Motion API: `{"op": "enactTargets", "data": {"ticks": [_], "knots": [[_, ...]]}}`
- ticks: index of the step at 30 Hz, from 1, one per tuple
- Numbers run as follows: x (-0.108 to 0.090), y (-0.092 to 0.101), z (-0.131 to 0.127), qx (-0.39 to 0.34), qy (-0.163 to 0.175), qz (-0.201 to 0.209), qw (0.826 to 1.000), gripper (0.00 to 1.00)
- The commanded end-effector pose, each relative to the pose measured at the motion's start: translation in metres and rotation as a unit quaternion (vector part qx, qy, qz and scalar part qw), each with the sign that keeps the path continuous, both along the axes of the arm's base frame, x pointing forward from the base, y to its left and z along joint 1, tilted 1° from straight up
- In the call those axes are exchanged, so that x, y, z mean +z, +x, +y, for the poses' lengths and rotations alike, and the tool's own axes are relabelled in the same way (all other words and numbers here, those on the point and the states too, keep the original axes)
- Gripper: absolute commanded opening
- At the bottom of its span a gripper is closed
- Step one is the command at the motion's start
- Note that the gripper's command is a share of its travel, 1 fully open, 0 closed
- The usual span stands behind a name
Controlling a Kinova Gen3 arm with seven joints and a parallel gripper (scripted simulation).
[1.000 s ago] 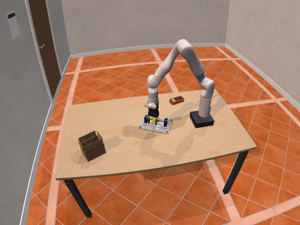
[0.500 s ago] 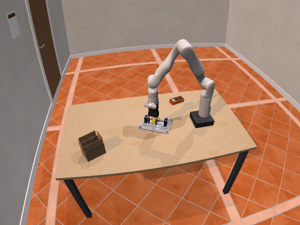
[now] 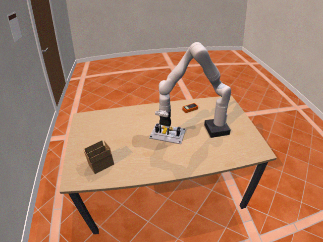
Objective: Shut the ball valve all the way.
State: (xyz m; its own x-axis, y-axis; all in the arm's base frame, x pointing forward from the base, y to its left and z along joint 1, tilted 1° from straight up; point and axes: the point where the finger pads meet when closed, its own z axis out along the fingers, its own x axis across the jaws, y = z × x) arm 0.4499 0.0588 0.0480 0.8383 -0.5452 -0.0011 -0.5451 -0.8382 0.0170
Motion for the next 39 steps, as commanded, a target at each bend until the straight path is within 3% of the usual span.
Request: {"op": "enactTargets", "data": {"ticks": [1,15,30,39], "knots": [[0.0,0.004,-0.002,-0.01,0.0,-0.003,1.0,1.0],[0.018,0.006,-0.001,-0.009,0.0,-0.005,1.0,1.0],[0.065,0.005,0.0,-0.009,0.0,-0.005,1.0,1.0],[0.078,0.005,0.0,-0.009,0.0,-0.005,1.0,1.0]]}}
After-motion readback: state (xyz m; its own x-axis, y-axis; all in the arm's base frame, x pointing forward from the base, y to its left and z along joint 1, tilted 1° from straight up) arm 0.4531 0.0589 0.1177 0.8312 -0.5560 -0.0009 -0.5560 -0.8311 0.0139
